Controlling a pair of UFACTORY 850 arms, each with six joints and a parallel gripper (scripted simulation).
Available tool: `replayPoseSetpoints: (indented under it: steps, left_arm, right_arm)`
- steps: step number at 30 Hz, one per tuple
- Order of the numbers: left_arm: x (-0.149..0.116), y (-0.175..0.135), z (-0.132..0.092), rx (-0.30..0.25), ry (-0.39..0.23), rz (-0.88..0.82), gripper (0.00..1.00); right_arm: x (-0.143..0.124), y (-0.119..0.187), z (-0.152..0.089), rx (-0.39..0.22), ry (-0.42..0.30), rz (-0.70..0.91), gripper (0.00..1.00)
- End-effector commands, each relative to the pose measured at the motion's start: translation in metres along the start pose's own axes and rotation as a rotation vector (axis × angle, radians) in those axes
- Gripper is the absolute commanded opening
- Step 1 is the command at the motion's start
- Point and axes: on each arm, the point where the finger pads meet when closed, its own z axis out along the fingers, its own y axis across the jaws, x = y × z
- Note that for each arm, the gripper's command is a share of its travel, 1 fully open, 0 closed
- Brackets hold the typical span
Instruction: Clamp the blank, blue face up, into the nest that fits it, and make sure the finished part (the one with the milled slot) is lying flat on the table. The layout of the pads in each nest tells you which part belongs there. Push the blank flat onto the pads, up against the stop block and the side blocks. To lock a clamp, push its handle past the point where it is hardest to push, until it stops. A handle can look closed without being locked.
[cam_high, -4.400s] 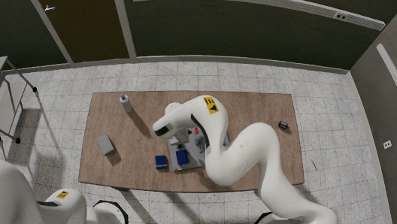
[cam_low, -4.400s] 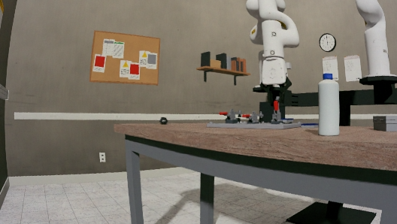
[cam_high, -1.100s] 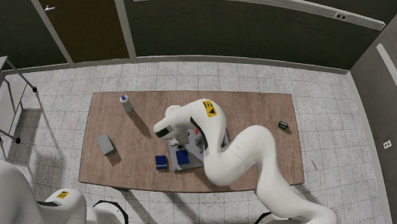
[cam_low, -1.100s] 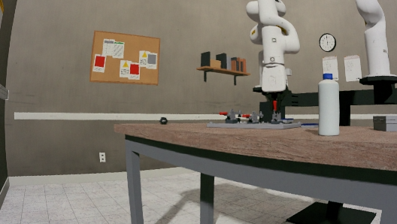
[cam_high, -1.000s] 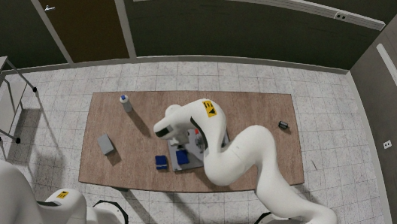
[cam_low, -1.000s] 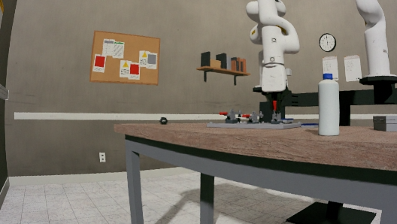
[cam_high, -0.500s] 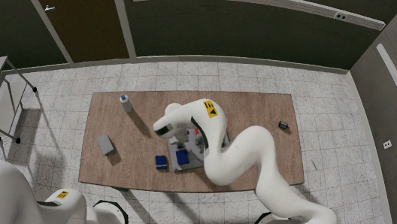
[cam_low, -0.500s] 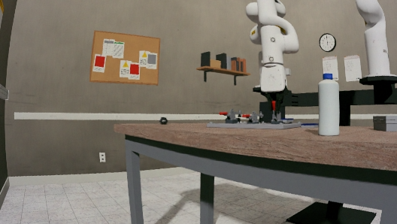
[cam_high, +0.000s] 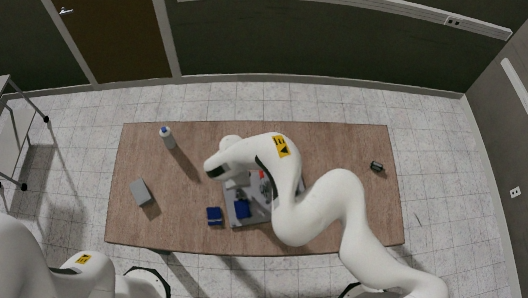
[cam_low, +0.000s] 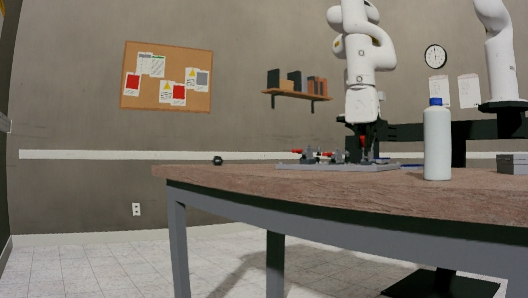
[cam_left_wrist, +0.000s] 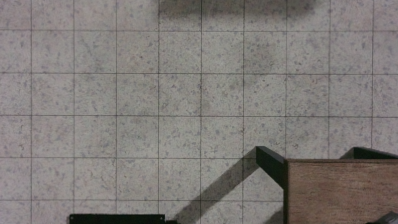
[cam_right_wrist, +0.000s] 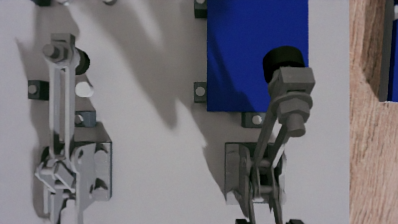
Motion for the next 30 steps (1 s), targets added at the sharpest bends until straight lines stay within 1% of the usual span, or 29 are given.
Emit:
replayPoseSetpoints:
  steps: [1, 30]
  left_arm:
    - [0.000, 0.000, -0.001, 0.000, 0.002, 0.000, 1.00]
    - [0.000, 0.000, -0.001, 0.000, 0.002, 0.000, 1.00]
  right_arm:
    - [-0.003, 0.001, 0.000, -0.001, -0.002, 0.000, 0.00]
    - [-0.020, 0.001, 0.014, -0.001, -0.002, 0.000, 0.00]
